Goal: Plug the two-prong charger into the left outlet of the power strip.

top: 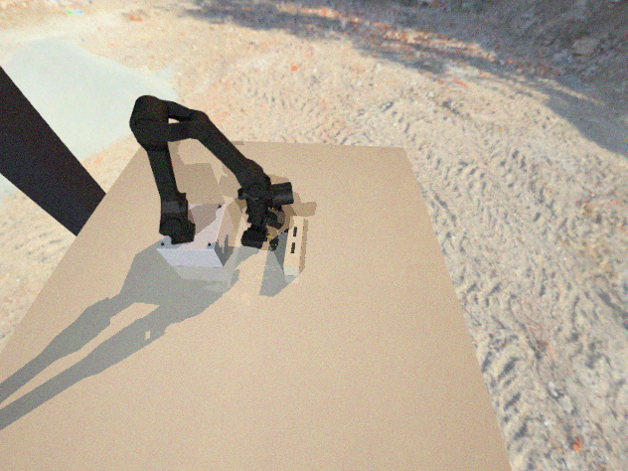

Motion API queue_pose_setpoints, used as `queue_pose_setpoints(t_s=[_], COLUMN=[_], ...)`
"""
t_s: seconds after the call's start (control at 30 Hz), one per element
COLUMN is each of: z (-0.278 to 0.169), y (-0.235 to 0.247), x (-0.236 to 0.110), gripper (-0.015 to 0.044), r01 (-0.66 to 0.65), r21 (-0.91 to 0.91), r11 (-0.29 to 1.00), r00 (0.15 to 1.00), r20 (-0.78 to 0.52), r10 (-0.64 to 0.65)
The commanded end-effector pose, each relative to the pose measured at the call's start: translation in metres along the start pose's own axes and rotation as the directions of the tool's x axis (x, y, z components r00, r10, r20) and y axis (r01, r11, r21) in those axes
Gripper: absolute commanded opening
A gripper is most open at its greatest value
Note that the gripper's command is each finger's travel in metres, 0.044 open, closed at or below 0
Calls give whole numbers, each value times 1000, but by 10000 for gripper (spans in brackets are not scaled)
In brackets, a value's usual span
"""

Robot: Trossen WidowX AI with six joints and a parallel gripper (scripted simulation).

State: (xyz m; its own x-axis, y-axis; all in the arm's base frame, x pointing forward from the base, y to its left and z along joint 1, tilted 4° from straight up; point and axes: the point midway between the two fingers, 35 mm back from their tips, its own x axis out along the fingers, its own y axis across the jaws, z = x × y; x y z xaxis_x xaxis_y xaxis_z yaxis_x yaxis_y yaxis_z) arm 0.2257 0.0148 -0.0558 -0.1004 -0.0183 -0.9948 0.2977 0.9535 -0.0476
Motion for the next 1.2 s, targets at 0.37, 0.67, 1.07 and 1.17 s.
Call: queue_pose_setpoints(t_s=[0.37,0.67,1.07,1.17], z=[19,29,43,46], y=[4,5,7,7], x=[1,1,2,3], gripper=[0,0,0,0], r01=[5,6,7,8], r21=[-26,-39,-57,-60], r11=[1000,999,998,998], r00=[1000,1000,1000,1000], r20=[4,5,7,7], r10=[-5,-6,-7,-7])
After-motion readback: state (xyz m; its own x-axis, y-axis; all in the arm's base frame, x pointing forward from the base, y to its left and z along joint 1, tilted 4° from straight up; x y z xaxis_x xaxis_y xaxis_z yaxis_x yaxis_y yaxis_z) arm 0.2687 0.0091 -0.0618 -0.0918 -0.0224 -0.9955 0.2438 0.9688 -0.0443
